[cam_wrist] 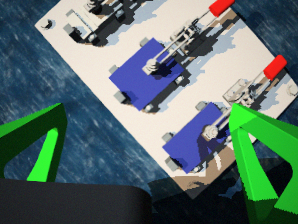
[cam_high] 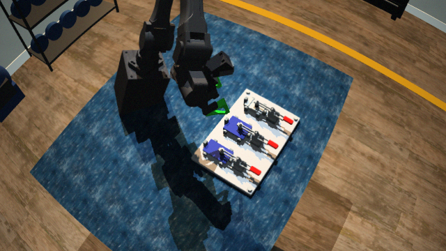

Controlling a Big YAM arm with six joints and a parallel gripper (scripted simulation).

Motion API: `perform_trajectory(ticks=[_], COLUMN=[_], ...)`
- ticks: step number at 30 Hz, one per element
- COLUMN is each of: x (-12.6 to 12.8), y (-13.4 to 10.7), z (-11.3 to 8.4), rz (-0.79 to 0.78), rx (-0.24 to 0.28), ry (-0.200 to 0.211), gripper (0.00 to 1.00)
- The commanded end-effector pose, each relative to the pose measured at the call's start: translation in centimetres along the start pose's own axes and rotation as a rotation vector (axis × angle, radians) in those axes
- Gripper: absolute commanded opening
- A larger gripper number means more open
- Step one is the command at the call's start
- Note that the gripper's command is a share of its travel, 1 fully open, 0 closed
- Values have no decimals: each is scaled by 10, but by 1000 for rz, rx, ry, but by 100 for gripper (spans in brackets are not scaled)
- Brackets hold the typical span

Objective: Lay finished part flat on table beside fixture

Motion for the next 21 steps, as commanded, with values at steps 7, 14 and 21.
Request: perform_trajectory(ticks=[7,14,21], x=[-22,-21,-20], y=[22,21,20], z=[-16,-16,-15], rz=[-39,-38,-37], rx=[-9,-9,-8], ry=[-44,-43,-42], gripper=[100,100,100])
Point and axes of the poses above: the point where the finger pads meet when closed, its own z axis out along the fingers, its own x axis across the jaws, y = z × x, the point moved 2 cm from there along -z, back along the fingers, and after that the axes turned 3 degrees about -z, right-handed, at the moved point
